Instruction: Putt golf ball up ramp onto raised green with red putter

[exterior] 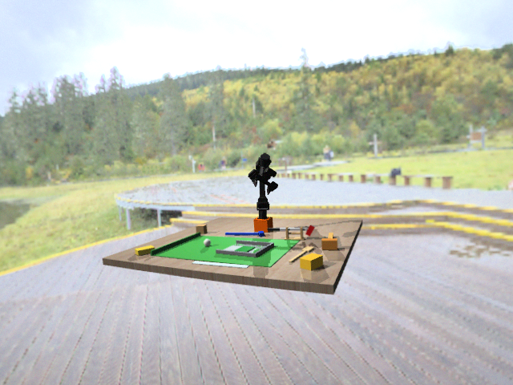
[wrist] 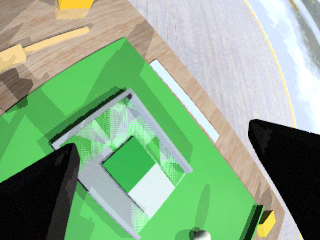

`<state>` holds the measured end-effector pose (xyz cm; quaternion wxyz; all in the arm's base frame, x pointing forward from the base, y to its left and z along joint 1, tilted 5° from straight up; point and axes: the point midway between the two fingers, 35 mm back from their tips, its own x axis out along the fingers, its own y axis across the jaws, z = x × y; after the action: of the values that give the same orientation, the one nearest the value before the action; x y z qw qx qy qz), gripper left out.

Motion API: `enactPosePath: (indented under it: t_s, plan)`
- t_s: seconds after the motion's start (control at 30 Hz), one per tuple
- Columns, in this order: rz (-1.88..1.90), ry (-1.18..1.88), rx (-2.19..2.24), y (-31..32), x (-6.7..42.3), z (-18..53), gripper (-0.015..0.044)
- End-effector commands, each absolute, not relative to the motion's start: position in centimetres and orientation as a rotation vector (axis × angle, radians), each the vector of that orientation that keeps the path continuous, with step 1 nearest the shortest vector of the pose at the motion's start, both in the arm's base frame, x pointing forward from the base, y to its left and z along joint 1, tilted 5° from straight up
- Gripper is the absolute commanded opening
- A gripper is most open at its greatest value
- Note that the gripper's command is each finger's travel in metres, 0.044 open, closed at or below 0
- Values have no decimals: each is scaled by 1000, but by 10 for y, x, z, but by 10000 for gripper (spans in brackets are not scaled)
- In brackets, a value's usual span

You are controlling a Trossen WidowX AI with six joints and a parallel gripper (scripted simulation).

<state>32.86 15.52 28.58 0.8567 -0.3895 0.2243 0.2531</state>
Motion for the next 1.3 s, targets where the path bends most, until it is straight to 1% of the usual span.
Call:
enactPosePath:
  t_s: [0.0,0.27,0.37,0.63,1.1,1.27]
  plan:
    - [747,593,-944,167,313,219,440]
    - [1251,802,-1079,175,251,99,440]
    - [1414,849,-1075,173,226,71,440]
    - [1426,853,-1075,167,224,67,440]
    - [1426,853,-1075,169,226,23,440]
    - [1426,853,-1075,169,226,21,440]
